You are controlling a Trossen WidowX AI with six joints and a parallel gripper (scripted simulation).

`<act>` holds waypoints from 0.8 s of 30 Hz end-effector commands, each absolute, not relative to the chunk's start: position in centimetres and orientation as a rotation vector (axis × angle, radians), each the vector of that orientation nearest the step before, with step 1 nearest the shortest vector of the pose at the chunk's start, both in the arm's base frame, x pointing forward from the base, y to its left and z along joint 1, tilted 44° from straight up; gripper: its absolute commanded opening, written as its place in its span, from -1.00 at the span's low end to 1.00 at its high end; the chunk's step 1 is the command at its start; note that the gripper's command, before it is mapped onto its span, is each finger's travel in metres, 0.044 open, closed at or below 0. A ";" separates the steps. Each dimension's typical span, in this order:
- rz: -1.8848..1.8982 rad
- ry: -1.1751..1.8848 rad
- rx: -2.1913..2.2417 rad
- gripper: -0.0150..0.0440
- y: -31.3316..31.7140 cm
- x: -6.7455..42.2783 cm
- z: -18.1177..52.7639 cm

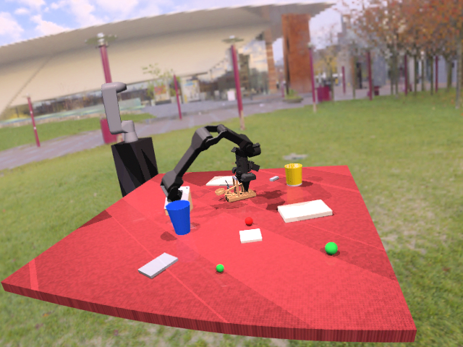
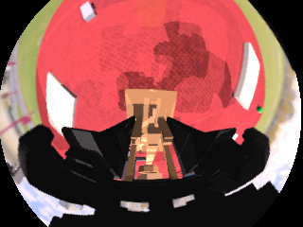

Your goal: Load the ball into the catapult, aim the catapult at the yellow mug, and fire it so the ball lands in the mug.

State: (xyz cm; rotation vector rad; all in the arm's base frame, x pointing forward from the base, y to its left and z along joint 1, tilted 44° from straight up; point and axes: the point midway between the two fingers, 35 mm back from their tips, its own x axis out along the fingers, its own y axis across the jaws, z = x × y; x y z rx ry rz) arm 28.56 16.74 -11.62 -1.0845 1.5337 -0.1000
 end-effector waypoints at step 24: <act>-0.099 1.531 -1.085 1.00 21.6 27.5 -6.3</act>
